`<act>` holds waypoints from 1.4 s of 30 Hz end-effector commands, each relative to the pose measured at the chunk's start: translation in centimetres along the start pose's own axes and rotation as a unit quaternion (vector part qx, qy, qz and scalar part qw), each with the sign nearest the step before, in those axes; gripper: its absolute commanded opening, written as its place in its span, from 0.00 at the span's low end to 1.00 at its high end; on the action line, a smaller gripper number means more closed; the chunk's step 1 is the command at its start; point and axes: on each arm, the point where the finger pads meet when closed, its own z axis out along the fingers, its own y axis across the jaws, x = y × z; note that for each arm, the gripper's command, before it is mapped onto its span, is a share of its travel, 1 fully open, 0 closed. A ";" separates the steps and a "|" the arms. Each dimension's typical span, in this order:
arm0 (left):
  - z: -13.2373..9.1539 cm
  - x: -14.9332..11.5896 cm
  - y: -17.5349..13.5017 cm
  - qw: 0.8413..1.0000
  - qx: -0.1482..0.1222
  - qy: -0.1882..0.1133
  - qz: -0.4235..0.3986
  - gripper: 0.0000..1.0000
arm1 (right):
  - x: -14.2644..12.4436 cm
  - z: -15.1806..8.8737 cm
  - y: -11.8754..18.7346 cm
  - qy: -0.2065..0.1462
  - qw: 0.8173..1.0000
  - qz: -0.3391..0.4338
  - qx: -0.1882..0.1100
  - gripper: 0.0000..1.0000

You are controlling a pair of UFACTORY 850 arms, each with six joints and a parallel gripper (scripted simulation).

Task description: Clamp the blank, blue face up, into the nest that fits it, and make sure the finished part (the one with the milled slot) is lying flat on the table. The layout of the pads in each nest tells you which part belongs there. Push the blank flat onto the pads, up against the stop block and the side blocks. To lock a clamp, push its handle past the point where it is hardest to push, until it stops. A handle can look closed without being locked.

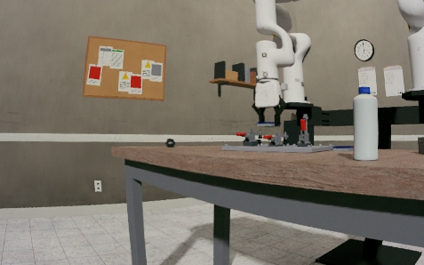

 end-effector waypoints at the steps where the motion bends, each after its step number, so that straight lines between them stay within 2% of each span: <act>1: -0.1 0.0 0.0 1.000 0.000 0.001 0.000 1.00 | -0.2 0.1 3.3 -0.001 1.000 0.000 0.004 0.00; 7: -0.1 0.0 0.0 1.000 0.000 0.001 0.000 1.00 | -0.2 0.2 8.2 -0.001 1.000 0.000 0.004 0.00; 9: -0.1 0.0 0.0 1.000 0.000 0.001 0.000 1.00 | -0.2 0.2 8.2 -0.001 1.000 0.000 0.004 0.00; 15: -0.1 0.0 0.0 1.000 0.000 0.001 0.000 1.00 | -0.2 0.4 12.6 -0.001 1.000 0.000 0.004 0.00; 22: -0.1 0.0 0.0 1.000 0.000 0.001 0.000 1.00 | -0.3 0.5 16.2 -0.001 1.000 0.000 0.004 0.00; 33: -0.1 0.0 0.0 1.000 0.000 0.001 0.000 1.00 | -0.3 0.6 18.6 -0.001 1.000 0.000 0.004 0.00; 42: -0.1 0.0 0.0 1.000 0.000 0.001 0.000 1.00 | -0.3 0.6 19.3 -0.001 1.000 0.000 0.004 0.00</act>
